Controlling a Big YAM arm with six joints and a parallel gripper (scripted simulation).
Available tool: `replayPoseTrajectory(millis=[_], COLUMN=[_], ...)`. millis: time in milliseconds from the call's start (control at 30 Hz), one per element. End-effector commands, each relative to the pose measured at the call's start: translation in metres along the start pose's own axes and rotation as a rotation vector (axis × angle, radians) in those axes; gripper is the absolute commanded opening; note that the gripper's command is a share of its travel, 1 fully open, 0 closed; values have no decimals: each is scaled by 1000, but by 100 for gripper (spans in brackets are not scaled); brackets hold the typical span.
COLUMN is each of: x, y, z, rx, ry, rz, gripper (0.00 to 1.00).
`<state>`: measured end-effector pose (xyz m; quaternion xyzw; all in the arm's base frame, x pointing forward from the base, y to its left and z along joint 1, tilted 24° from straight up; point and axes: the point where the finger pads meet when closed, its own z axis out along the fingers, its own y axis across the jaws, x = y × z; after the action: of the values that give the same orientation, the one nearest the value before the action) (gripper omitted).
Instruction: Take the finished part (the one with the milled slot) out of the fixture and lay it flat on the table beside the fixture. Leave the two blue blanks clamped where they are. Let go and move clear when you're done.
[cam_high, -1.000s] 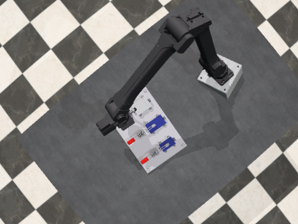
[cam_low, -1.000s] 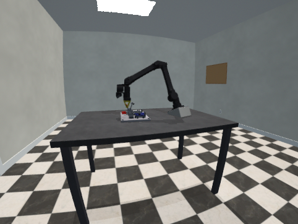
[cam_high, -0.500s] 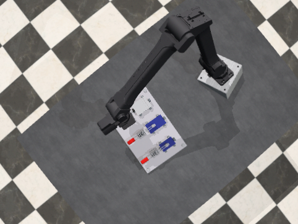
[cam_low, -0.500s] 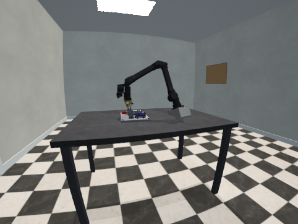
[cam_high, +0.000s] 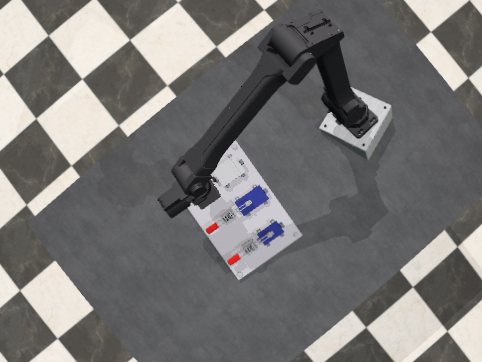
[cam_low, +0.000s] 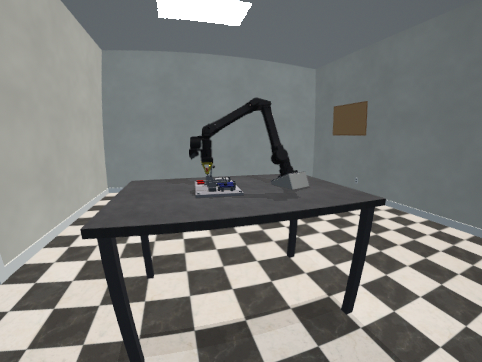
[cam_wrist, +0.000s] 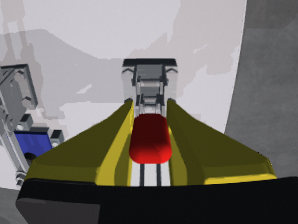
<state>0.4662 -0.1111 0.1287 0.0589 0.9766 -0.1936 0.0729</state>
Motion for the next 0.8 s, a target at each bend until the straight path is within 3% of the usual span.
replayPoseTrajectory(millis=[0, 767], x=[16, 17], y=[2, 2], z=[-20, -22], rx=[-2, -3], ry=[8, 9], rz=[-15, -23], gripper=[0, 0])
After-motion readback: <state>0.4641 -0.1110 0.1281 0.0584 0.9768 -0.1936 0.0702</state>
